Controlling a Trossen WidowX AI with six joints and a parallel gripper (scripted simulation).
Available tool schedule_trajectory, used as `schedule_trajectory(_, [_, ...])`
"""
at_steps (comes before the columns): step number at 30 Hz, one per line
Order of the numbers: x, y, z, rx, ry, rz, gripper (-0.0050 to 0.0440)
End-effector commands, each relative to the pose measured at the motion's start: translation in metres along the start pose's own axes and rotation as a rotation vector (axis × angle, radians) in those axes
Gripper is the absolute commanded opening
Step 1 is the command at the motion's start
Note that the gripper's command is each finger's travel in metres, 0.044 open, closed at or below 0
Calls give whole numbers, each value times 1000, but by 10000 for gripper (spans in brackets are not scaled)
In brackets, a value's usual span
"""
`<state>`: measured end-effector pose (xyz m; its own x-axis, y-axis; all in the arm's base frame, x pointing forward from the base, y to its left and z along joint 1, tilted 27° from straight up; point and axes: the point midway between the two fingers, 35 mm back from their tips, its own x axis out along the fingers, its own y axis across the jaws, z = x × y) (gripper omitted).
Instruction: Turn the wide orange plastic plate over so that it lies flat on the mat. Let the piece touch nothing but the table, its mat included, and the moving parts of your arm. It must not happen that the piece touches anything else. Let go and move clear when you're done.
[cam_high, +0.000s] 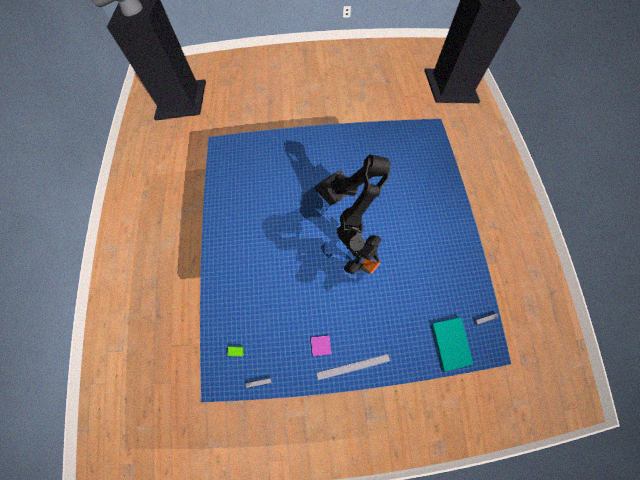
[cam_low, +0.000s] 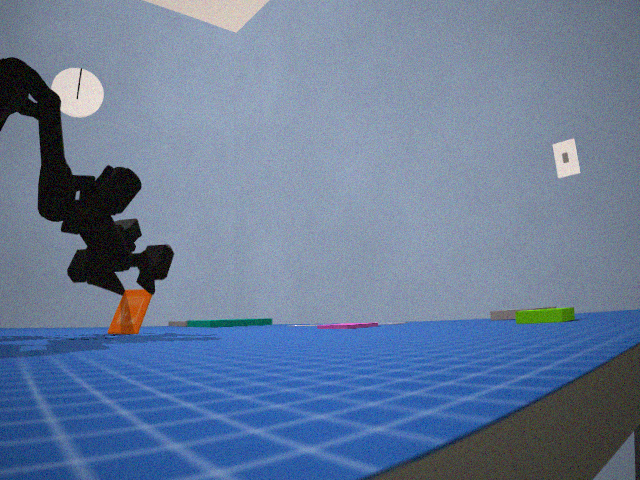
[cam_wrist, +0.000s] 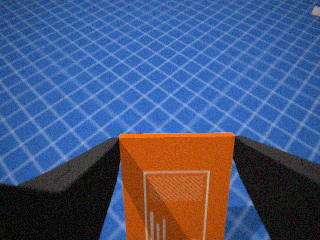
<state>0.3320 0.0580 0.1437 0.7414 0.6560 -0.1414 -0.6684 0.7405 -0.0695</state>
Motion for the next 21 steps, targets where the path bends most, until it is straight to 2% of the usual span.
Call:
schedule_trajectory(1, [-3,0,1,-1,-57,-4,289])
schedule_trajectory(13, [-14,1,3,-18,-87,-4,289])
schedule_trajectory(21, [-25,1,-1,-23,-71,-4,289])
